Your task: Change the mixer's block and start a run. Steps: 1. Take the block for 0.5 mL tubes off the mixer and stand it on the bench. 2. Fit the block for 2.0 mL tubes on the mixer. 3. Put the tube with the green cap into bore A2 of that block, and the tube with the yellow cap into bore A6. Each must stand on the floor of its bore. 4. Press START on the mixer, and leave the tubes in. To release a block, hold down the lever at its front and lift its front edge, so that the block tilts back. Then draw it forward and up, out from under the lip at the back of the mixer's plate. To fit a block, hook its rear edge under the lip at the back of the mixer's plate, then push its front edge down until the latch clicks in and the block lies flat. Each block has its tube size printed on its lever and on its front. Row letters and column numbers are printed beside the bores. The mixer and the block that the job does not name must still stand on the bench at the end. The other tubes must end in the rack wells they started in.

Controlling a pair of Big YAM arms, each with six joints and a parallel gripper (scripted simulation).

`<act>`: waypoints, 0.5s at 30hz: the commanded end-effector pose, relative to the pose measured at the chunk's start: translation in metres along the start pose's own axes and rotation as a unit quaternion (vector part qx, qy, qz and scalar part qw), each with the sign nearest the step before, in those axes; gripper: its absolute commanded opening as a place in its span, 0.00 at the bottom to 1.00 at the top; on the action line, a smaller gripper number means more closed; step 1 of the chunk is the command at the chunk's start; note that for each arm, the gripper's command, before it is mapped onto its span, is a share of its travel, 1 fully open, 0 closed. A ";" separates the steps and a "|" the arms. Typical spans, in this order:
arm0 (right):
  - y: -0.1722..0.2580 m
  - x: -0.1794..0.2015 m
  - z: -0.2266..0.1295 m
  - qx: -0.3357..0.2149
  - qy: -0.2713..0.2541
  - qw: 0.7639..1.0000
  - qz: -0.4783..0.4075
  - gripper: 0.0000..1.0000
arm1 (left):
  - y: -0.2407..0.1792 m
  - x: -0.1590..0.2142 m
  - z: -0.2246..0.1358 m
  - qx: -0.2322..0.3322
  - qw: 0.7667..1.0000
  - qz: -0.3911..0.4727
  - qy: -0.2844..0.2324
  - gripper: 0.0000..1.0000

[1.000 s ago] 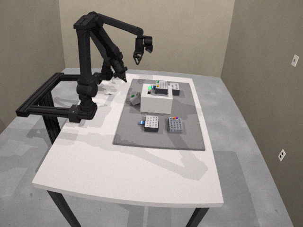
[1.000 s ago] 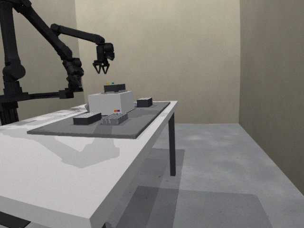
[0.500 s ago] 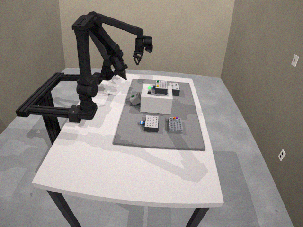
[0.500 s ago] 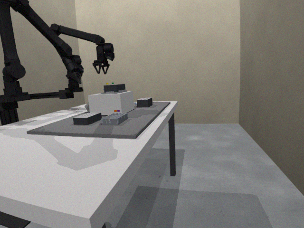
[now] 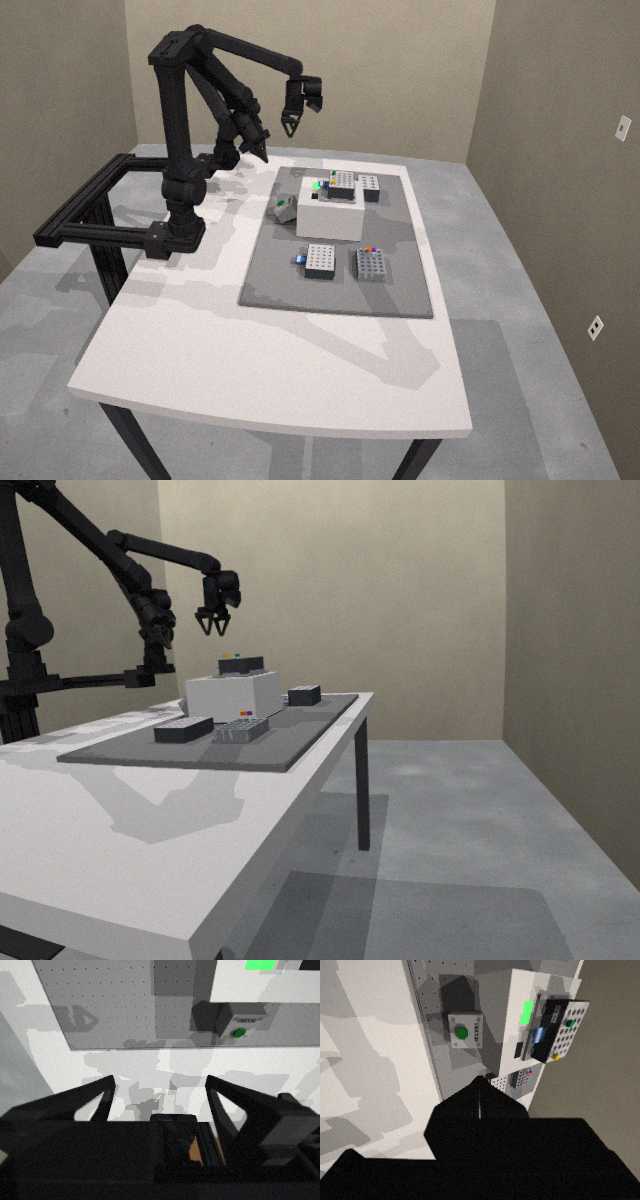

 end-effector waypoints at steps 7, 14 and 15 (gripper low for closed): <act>-0.025 -0.018 -0.035 0.007 -0.026 0.999 0.024 0.00 | 0.009 -0.027 -0.026 -0.009 0.999 -0.007 -0.037 1.00; -0.030 0.001 -0.034 -0.005 -0.007 0.999 0.052 0.00 | 0.007 -0.020 -0.019 -0.007 1.000 -0.007 -0.027 1.00; -0.034 0.010 -0.034 -0.009 -0.002 0.998 0.067 0.00 | 0.007 -0.018 -0.017 -0.006 1.000 -0.007 -0.025 1.00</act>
Point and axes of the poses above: on each arm, the point where the finger pads meet when closed, its own z axis out along the fingers, its own y axis across the jaws, x = y × z, the point moved 1 cm from there along -z, back along the fingers, and after that the axes turned 5 degrees about z, right-handed, at the moved point
